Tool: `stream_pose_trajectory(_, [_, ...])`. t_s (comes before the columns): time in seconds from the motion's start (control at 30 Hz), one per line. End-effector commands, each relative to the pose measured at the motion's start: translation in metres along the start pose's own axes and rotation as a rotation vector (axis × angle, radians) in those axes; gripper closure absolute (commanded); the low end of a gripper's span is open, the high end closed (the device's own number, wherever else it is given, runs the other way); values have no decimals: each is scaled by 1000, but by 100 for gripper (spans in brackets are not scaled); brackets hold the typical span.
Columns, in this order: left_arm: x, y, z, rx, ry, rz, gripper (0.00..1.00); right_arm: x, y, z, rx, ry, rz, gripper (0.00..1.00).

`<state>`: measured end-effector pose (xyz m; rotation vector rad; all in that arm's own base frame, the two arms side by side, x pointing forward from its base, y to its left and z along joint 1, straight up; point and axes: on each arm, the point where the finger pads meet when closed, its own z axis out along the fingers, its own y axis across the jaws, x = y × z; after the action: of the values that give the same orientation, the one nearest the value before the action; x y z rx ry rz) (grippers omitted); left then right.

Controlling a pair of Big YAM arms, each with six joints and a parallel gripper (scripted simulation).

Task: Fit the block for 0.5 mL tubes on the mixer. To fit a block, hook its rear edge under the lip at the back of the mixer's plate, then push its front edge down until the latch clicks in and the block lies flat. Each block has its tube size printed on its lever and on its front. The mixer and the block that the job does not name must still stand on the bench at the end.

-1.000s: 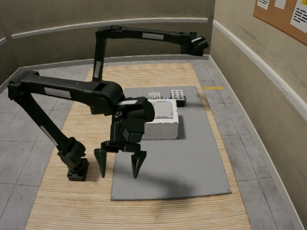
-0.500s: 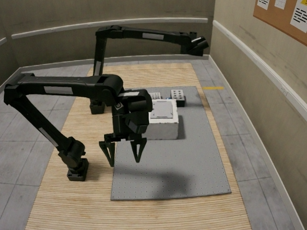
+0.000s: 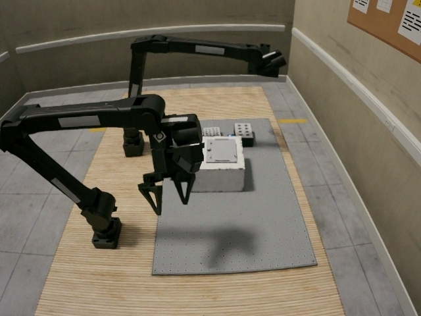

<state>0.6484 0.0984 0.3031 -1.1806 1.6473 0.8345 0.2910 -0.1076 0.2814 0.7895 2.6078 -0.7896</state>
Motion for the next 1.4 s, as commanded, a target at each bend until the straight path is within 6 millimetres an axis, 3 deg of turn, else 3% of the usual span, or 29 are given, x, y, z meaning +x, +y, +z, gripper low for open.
stream_pose_trajectory(0.0, [-8,4,-3,3,-6,-19,0,9,11,-12,-39,7,-73,0])
stream_pose_trajectory(0.23, [-11,8,5,-10,-6,-24,0,34,27,-32,-134,48,-173,0])
stream_pose_trajectory(0.47, [-8,3,-5,6,-6,-18,0,47,37,-44,-195,79,-228,0])
stream_pose_trajectory(0.6, [-7,2,-7,10,-6,-17,0,61,47,-61,-263,101,-295,0])
stream_pose_trajectory(0.9, [-6,1,-9,14,-7,-15,0,39,41,-63,-399,127,-387,0])
stream_pose_trajectory(1.3, [-11,8,5,-10,-6,-24,0,37,38,-54,-518,214,-542,0])
stream_pose_trajectory(1.37, [-8,25,2,2,31,30,0,38,38,-55,-545,227,-577,0])
